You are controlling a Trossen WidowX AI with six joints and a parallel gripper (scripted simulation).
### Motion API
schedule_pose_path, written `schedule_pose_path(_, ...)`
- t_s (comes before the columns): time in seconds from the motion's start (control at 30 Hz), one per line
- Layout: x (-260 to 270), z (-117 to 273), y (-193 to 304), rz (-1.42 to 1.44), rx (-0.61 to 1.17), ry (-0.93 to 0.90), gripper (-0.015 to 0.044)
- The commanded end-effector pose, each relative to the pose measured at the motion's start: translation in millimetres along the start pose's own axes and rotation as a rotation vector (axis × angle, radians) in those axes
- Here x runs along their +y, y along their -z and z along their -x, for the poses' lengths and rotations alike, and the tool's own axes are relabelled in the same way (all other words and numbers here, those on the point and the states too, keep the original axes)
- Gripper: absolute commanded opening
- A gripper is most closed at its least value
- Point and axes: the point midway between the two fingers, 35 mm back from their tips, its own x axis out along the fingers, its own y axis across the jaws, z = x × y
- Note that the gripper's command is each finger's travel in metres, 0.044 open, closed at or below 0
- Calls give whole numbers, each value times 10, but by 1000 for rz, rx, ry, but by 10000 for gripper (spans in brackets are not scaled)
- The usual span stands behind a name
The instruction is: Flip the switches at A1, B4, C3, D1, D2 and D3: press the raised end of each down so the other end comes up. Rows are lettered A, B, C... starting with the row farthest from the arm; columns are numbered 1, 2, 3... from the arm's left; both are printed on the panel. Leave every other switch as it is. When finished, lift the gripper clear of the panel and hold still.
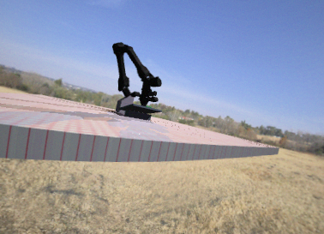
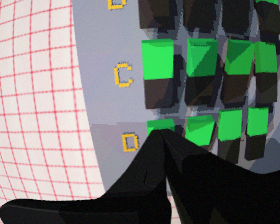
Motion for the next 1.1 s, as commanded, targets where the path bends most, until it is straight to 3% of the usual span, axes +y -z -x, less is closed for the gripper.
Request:
schedule_pose_path(0.0, -6, -13, 4, 6, -1, 7, 0)
schedule_pose_path(0.97, -7, -52, 3, 6, -1, 7, 0)
schedule_pose_path(1.07, 17, 198, -11, 2, -10, -2, 0)
